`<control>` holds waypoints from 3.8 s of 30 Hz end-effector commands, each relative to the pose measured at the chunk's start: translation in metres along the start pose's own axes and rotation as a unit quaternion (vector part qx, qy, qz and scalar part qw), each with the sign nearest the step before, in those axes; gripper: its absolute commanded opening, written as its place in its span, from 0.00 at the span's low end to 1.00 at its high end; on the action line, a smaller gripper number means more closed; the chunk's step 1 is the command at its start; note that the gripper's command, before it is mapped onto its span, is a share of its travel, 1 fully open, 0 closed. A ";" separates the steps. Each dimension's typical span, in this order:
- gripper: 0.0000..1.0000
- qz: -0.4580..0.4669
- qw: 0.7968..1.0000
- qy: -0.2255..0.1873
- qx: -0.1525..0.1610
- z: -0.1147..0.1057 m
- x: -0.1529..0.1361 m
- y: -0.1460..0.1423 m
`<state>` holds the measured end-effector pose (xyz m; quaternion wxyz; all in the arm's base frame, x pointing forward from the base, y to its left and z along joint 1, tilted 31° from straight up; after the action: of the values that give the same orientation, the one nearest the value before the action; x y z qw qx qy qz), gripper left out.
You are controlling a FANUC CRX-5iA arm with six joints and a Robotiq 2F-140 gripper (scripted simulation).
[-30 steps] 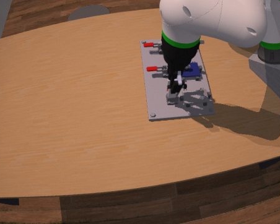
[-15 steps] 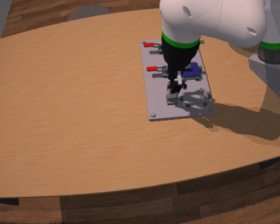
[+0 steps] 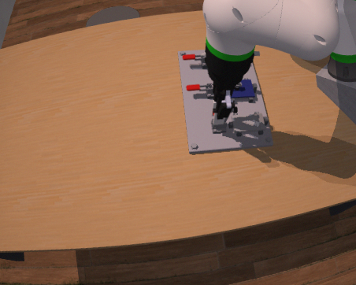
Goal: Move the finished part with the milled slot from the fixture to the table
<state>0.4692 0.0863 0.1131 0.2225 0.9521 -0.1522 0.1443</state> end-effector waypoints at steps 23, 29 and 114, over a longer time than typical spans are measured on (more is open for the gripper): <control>0.11 0.000 1.000 0.000 0.000 0.000 -0.004 0.000; 0.11 0.000 1.000 0.000 0.000 0.000 -0.004 0.000; 0.28 0.000 1.000 0.000 0.000 -0.047 -0.004 0.000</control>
<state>0.4559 0.1077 0.1501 0.2225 0.9521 -0.1522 0.1443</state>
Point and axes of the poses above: the point where the finger pads meet when closed, its own z axis out along the fingers, its own y axis across the jaws, x = y × z, the point moved 3 cm from there along -z, back along the fingers, and after that the axes turned 7 degrees about z, right-handed, at the moved point
